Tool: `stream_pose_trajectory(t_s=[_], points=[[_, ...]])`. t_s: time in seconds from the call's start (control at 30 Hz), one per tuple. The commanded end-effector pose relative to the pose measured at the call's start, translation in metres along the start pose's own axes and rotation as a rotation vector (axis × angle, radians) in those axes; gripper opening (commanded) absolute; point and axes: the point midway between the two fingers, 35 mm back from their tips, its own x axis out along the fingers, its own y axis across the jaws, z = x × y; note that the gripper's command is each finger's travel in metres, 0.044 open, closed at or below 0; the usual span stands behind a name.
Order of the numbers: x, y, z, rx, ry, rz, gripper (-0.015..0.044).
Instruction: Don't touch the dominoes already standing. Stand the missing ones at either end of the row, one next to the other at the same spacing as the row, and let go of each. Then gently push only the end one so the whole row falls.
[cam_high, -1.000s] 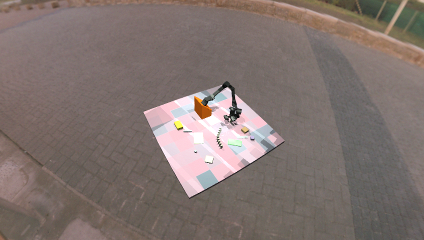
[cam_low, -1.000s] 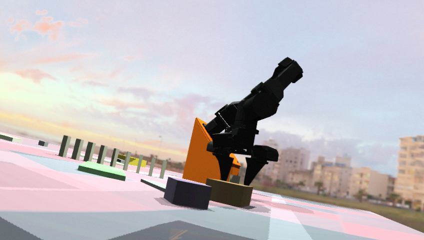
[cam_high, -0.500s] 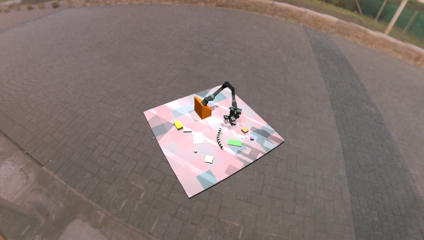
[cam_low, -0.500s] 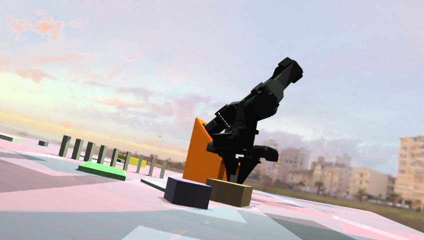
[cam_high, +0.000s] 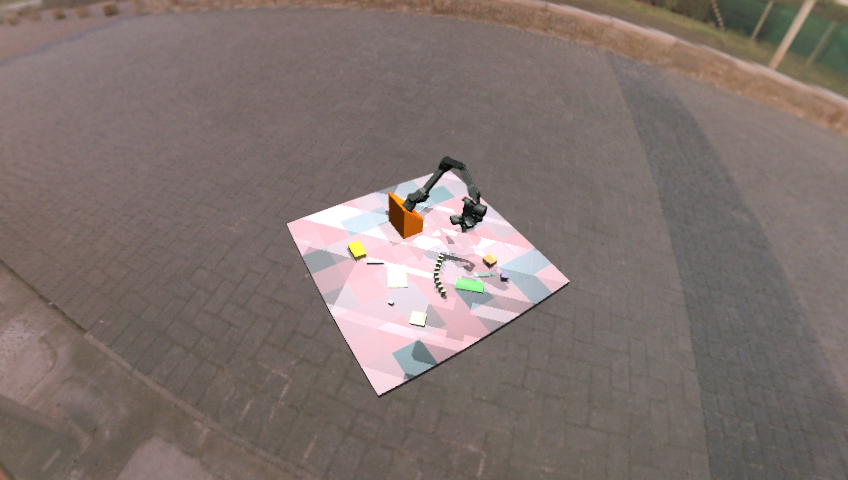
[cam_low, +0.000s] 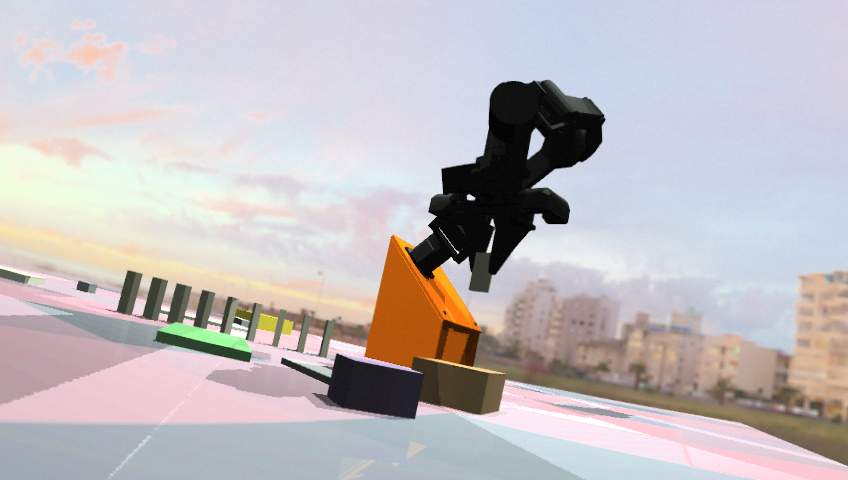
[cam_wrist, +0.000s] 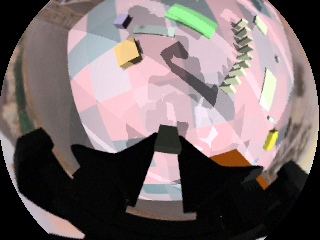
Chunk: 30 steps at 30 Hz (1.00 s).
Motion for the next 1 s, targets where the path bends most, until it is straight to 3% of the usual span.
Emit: stream_pose_trajectory(t_s=[0.0, 0.13, 0.43, 0.67, 0.97], points=[[-0.017, 0.002, -0.006, -0.011, 0.006, 0.01, 0.0107], [-0.016, -0.008, 0.002, 0.027, 0.004, 0.005, 0.0107], [-0.015, -0.139, 0.063, 0.507, -0.002, -0.003, 0.0107], [-0.012, -0.142, 0.064, 0.517, -0.002, -0.003, 0.0107], [0.037, -0.143, 0.072, 0.517, -0.007, -0.01, 0.0107]])
